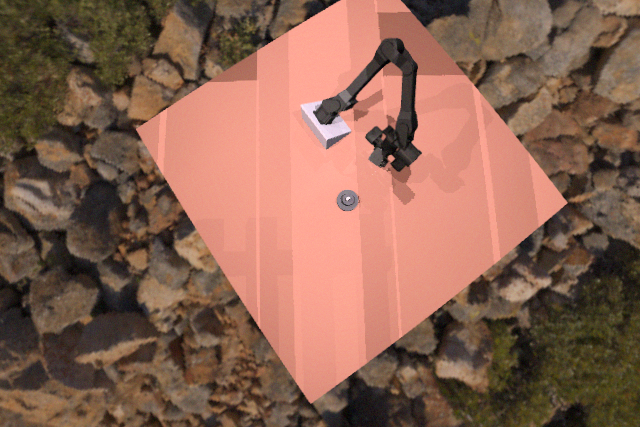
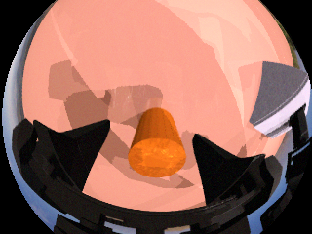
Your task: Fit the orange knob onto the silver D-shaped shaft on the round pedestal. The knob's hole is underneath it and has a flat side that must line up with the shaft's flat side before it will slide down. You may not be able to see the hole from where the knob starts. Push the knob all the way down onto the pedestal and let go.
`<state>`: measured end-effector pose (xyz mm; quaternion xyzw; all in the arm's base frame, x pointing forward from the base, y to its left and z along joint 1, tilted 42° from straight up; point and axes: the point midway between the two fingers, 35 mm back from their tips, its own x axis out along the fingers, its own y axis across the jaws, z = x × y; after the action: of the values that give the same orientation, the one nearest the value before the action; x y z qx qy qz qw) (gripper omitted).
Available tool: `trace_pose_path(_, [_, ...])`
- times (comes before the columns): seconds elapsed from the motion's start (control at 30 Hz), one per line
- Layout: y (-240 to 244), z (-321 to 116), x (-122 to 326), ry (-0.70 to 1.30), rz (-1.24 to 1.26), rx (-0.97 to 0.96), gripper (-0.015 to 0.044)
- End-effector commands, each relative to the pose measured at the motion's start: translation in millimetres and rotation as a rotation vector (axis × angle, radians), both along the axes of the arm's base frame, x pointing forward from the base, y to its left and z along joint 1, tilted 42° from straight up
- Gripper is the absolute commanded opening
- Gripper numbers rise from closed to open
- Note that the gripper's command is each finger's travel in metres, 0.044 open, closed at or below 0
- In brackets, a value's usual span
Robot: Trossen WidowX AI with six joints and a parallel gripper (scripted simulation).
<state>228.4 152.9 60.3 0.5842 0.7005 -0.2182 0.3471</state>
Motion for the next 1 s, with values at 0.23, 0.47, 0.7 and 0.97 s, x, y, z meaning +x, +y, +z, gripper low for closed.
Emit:
trace_pose_path(0.23, [7.4,-8.3,-4.9,0.014,0.000,0.004,0.0361])
trace_pose_path(0.47, [7.4,-8.3,-4.9,0.014,0.000,0.004,0.0197])
trace_pose_path(0.7, [7.4,-8.3,-4.9,0.014,0.000,0.004,0.0150])
trace_pose_path(0.97, [-16.2,3.0,9.3,-0.034,0.011,-0.043,0.0000])
